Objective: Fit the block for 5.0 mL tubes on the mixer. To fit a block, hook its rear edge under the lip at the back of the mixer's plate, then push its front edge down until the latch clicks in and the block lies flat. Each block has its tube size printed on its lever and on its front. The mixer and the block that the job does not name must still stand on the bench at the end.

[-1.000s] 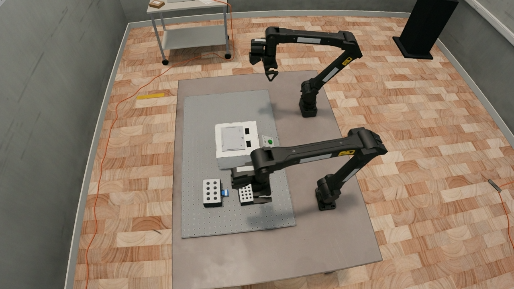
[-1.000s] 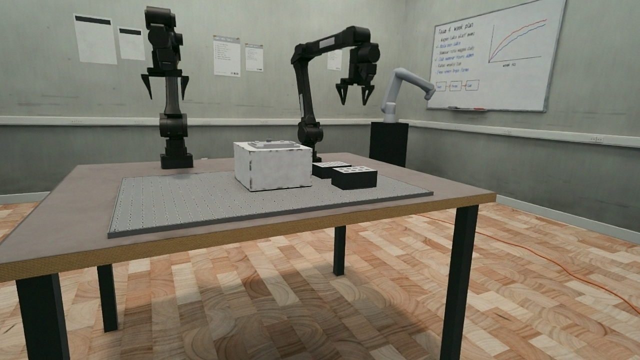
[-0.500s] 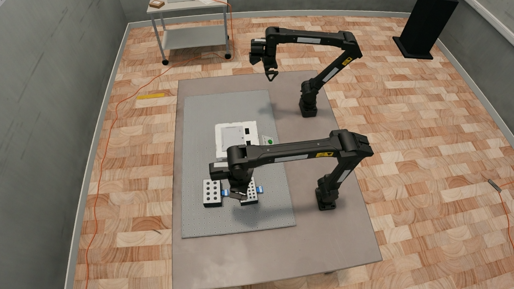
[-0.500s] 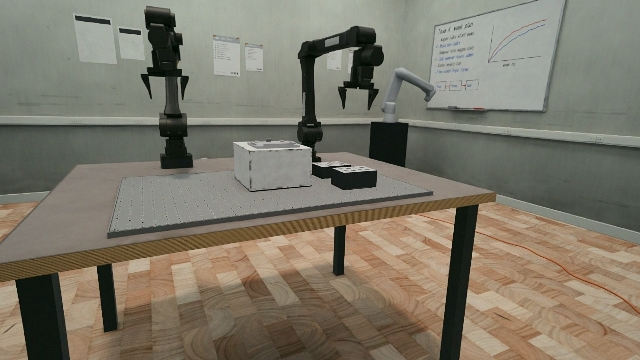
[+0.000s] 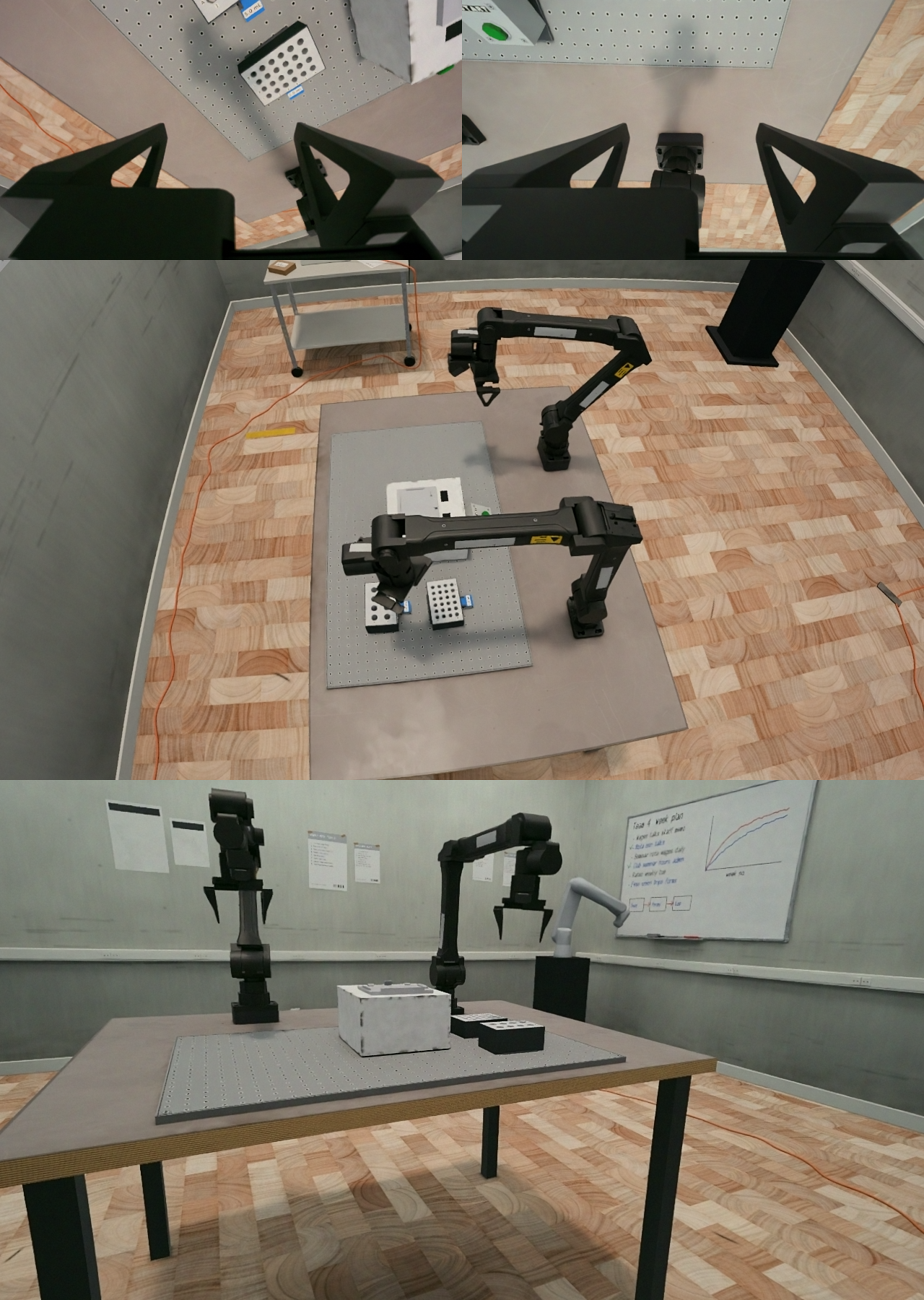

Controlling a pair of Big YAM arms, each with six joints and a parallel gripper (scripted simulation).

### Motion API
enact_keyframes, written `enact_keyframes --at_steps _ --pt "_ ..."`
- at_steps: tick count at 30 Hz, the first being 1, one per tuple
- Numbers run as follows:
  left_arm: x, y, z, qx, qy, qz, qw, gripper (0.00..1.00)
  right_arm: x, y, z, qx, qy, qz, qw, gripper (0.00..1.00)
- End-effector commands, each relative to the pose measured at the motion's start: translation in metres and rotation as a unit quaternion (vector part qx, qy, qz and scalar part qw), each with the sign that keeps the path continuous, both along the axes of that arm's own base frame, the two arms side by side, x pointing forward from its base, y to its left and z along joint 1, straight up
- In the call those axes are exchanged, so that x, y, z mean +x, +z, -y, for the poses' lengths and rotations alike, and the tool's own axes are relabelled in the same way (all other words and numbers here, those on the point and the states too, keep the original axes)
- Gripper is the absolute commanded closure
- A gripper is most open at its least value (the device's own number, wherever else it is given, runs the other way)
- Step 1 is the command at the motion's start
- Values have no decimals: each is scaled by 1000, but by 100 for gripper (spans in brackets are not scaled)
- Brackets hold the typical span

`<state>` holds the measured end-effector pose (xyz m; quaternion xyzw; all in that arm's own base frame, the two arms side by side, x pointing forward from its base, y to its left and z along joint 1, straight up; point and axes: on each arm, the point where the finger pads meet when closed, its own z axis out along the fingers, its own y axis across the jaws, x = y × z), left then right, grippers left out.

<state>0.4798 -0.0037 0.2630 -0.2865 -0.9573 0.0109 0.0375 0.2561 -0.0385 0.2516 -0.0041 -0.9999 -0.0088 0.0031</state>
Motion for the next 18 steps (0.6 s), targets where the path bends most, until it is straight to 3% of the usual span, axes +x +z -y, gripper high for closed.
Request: enact_keyframes --at_steps 1,8,14,18 --pt "24 38 2 -3 -35 40 999 0 7 8 0 -2 1 14 1000 0" --pt "67 19 27 -7 -122 34 992 0 2 0 0 0 1 3 1000 0" --pt "52 27 10 -9 -175 35 984 0 2 -2 0 0 1 1 1000 0" --pt "67 30 15 -7 -185 45 982 0 4 2 1 -1 1 5 1000 0"
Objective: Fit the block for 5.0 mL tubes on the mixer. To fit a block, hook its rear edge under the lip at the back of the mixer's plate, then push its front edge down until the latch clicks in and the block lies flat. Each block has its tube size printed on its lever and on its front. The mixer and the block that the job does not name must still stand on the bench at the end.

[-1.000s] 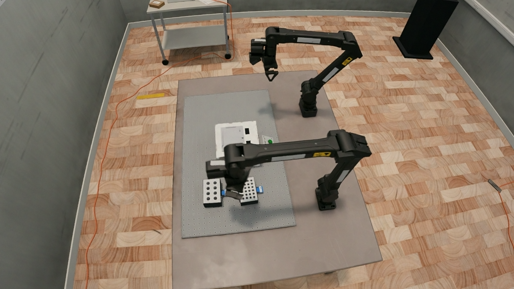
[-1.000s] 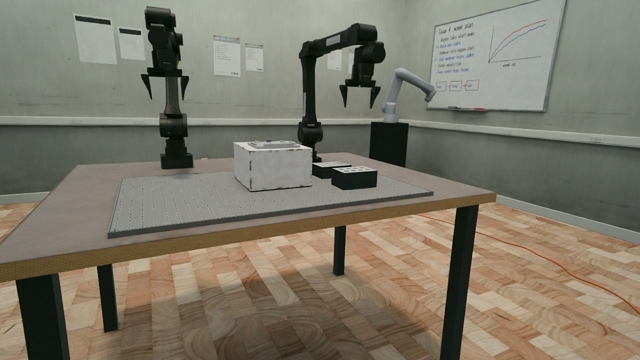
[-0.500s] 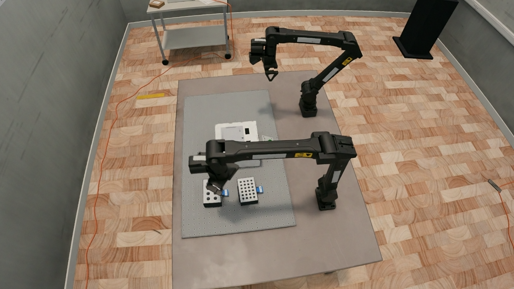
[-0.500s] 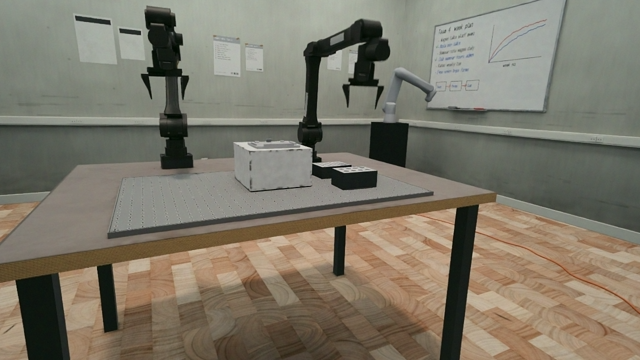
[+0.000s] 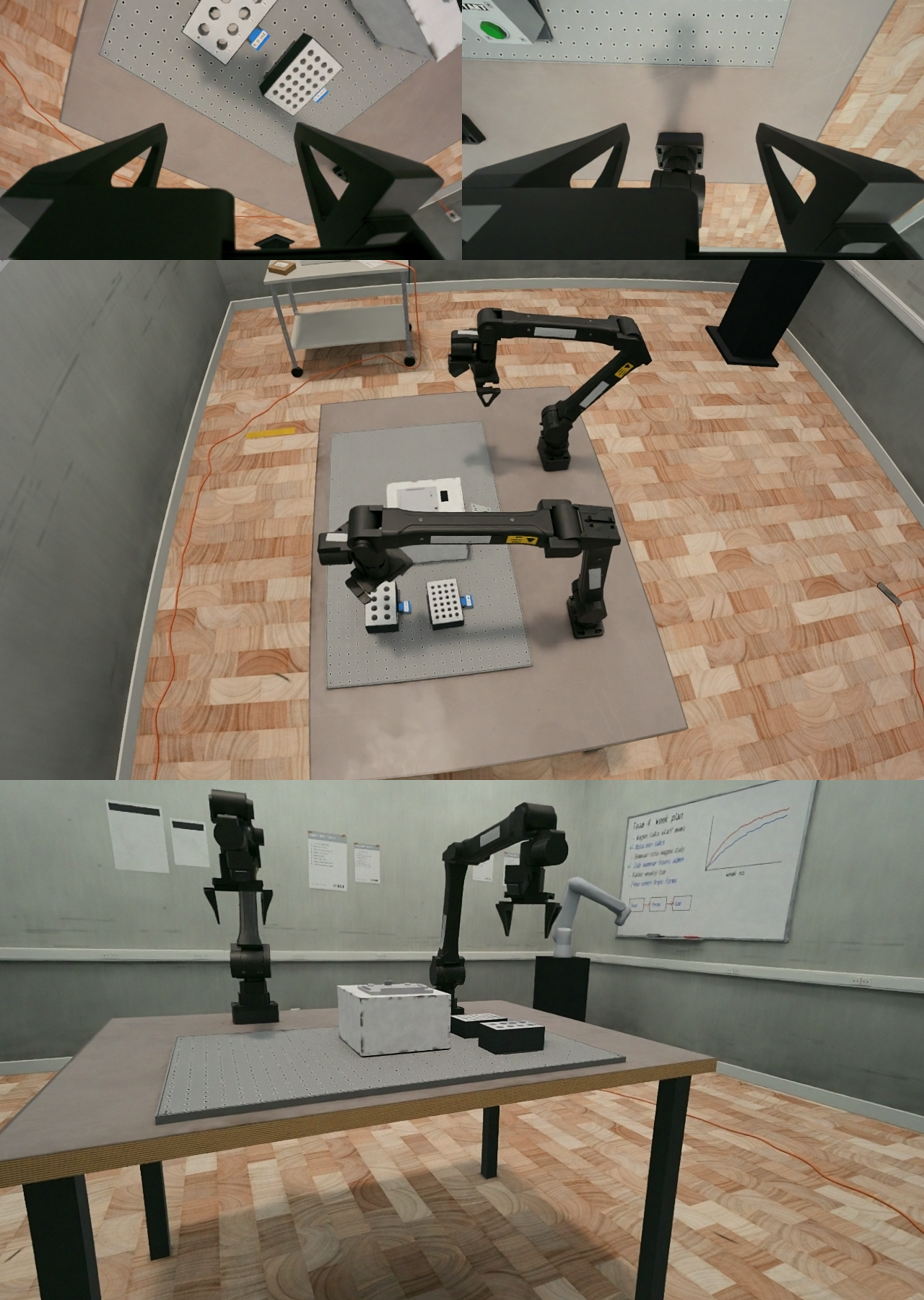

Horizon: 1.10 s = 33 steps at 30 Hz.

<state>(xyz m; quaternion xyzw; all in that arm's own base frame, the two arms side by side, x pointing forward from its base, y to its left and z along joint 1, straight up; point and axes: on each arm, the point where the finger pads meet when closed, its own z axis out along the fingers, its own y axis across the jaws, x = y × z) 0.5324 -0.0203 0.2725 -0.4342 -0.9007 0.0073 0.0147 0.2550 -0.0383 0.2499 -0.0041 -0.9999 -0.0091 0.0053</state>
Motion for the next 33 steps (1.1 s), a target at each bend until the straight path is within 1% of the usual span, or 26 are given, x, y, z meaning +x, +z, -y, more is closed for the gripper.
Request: enact_keyframes --at_steps 1,5,6,8,13,16,25,30,32,33 --pt "23 22 4 -1 -40 28 999 0 6 5 1 -1 1 9 1000 0" --pt "55 14 22 -2 -91 36 995 0 9 11 2 -3 1 17 1000 0" --pt "26 16 12 -1 -55 16 998 0 10 13 2 -3 1 19 1000 0" --pt "34 16 15 -1 -75 16 997 0 12 16 2 -3 1 23 1000 0" --pt "34 16 15 -2 -124 16 992 0 14 19 3 -4 0 26 1000 0" --pt "34 16 15 -2 -134 16 991 0 14 19 3 -4 0 26 1000 0" --pt "34 16 15 -3 -223 16 975 0 15 22 3 -5 0 30 1000 0" --pt "34 16 15 -4 -271 16 962 0 12 15 3 -3 0 21 1000 0" --pt "34 16 15 -4 -271 16 962 0 12 15 3 -3 0 21 1000 0" --pt "70 4 26 -1 -340 34 940 0 11 13 3 -3 0 18 1000 0"
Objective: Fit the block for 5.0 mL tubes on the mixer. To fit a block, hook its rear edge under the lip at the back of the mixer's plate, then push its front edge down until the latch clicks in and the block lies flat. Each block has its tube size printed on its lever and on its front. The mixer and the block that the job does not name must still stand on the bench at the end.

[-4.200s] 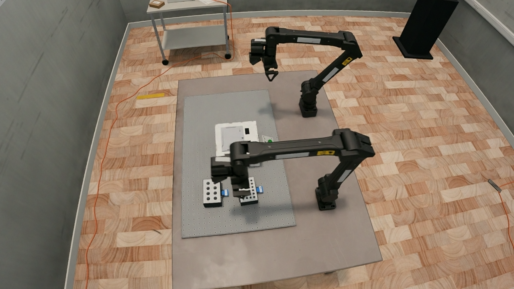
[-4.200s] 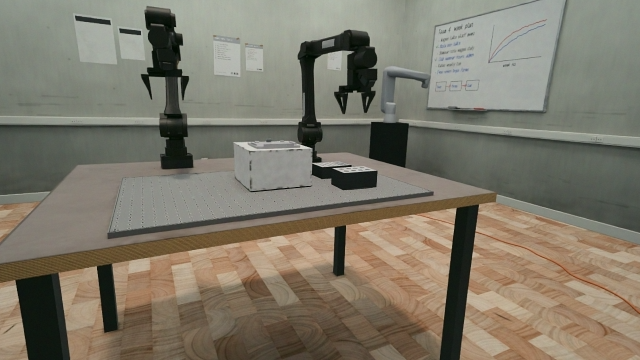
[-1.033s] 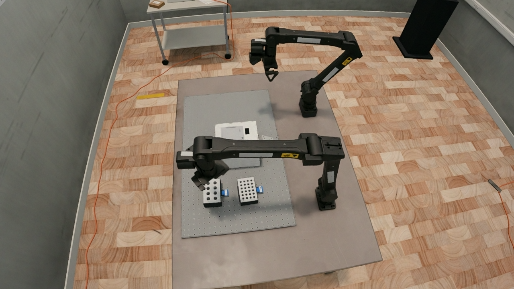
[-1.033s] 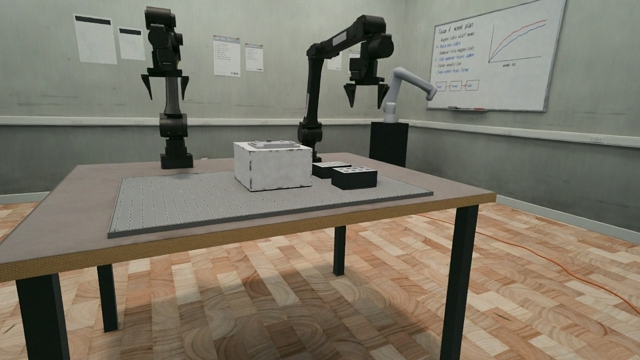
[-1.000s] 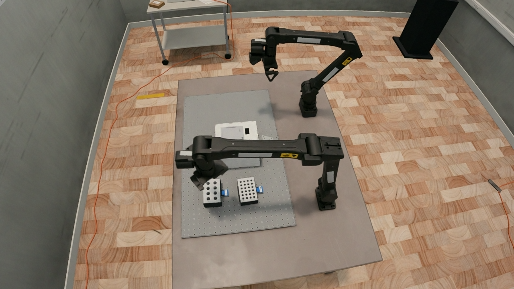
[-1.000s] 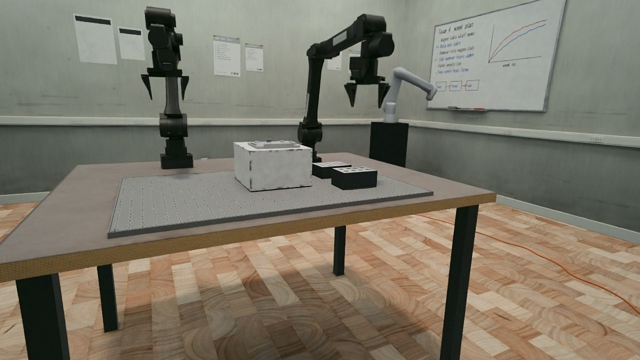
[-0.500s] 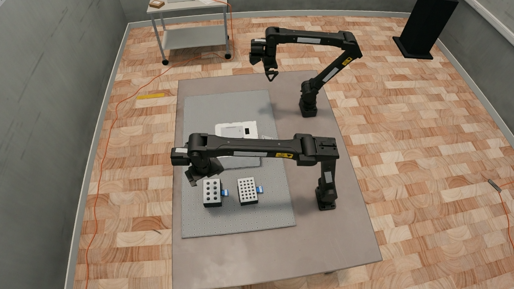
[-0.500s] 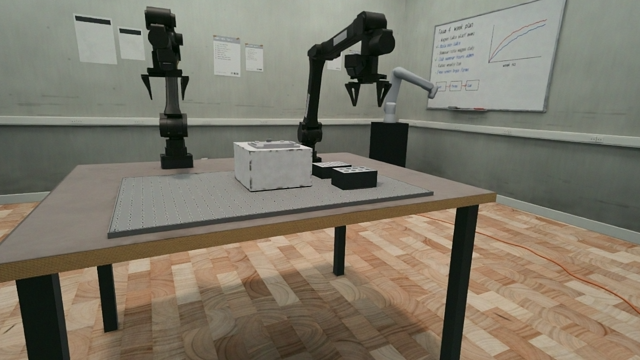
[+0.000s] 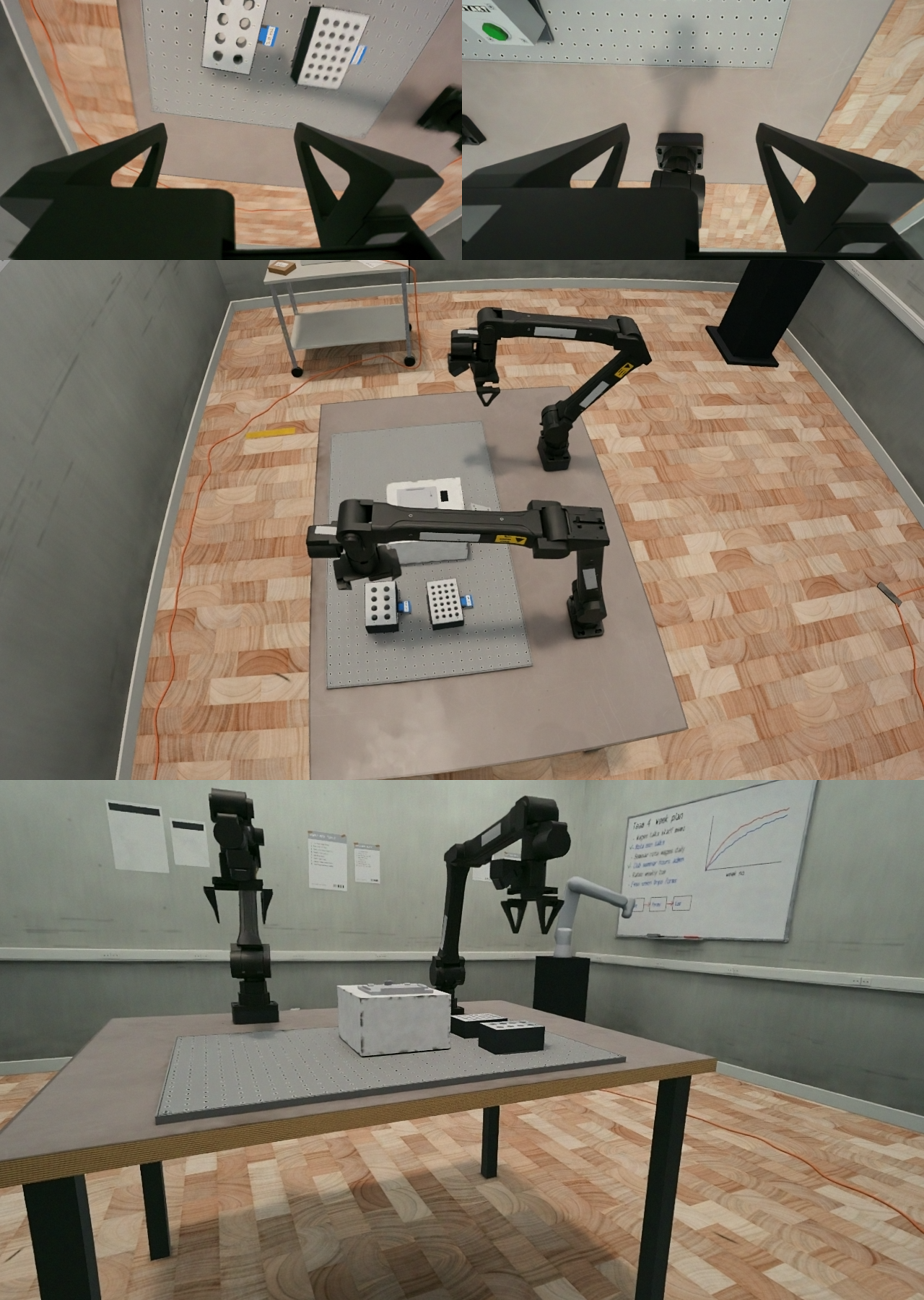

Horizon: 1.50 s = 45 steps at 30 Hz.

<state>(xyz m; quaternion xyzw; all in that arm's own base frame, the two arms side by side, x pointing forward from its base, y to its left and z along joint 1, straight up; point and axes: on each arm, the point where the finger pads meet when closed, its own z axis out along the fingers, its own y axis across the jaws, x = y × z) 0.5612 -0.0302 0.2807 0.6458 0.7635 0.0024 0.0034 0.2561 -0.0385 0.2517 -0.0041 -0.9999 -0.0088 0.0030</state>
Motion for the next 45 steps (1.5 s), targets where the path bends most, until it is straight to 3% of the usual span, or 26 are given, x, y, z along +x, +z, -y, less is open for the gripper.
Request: enact_keyframes --at_steps 1,6,17,31,39,45 --pt "37 -12 17 0 -102 4 995 0 9 10 3 -2 0 14 1000 0" --pt "1 -43 4 -1 -129 -48 990 0 4 2 2 -1 0 4 1000 0" --pt "4 -73 -2 -2 -91 -17 996 0 2 -1 2 0 0 -1 1000 0" --pt "1 -178 10 -2 -80 -32 996 0 12 16 4 -4 0 20 1000 0" --pt "9 -155 12 -1 -76 -6 997 0 13 18 5 -4 0 23 1000 0" --pt "17 -157 10 -1 -73 2 997 0 12 17 5 -4 0 21 1000 0"
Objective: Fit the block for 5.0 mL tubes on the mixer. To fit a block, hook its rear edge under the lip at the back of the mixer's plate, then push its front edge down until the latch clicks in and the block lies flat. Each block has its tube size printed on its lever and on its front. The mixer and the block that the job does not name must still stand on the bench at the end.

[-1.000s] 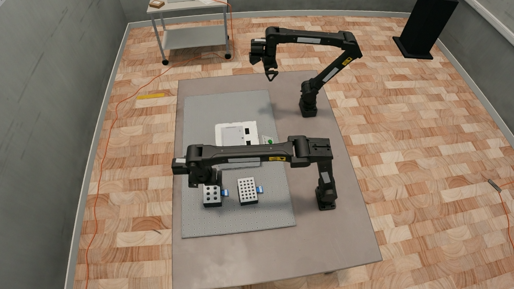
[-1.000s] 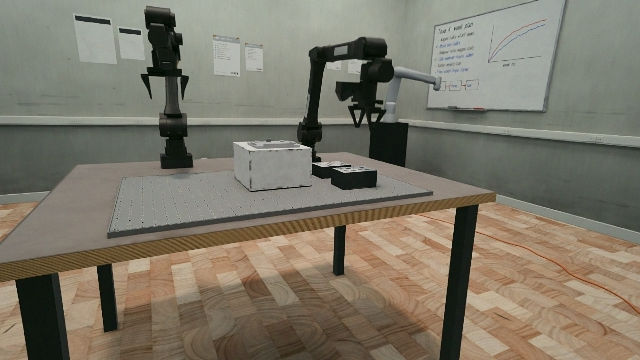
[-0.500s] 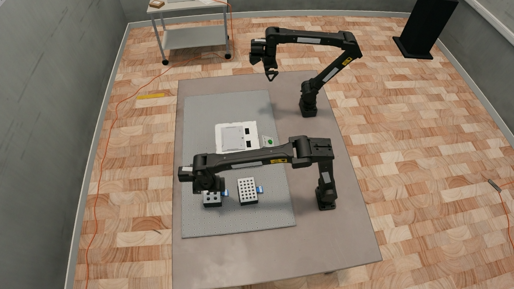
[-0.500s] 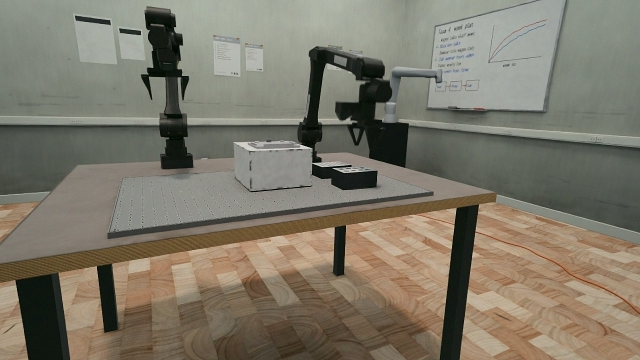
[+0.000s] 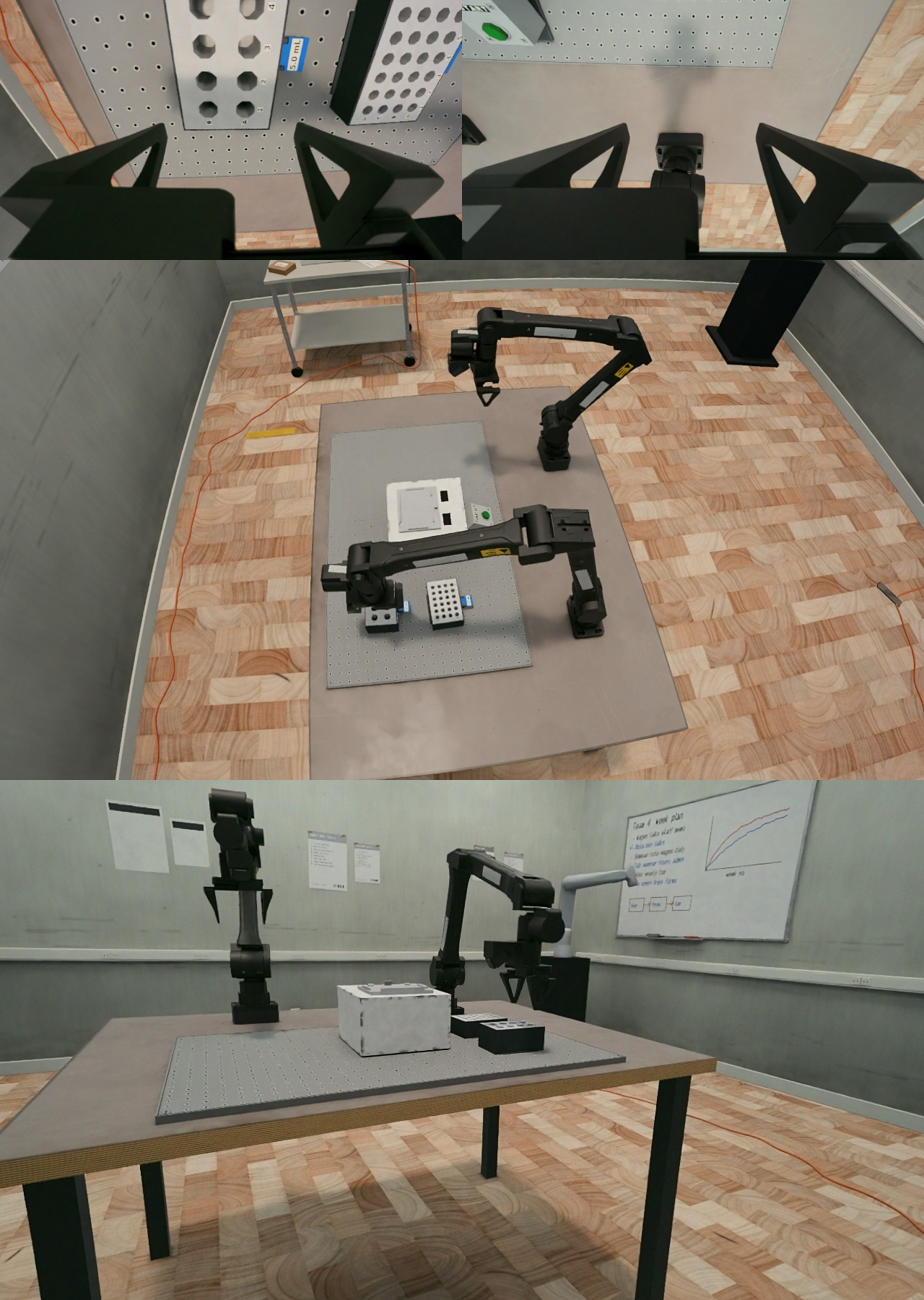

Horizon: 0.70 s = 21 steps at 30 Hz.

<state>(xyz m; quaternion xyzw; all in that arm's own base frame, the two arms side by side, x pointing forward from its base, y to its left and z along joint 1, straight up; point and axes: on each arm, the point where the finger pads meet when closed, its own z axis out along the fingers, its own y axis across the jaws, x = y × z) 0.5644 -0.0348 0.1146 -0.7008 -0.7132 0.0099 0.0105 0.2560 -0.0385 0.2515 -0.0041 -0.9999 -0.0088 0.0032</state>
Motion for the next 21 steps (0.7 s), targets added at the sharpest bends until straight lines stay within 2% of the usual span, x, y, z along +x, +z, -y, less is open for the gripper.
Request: enact_keyframes --at_steps 1,6,13,21 --pt "14 6 6 -2 1 18 1000 0 12 15 5 -4 0 19 1000 0" --pt "15 -5 7 -2 -1 11 1000 0 9 11 5 -3 0 13 1000 0" --pt "3 -41 6 0 -2 -12 1000 0 2 0 4 -1 -1 -1 1000 0" --pt "4 -34 6 -1 -2 4 1000 0 0 -3 4 0 -1 -5 1000 0"
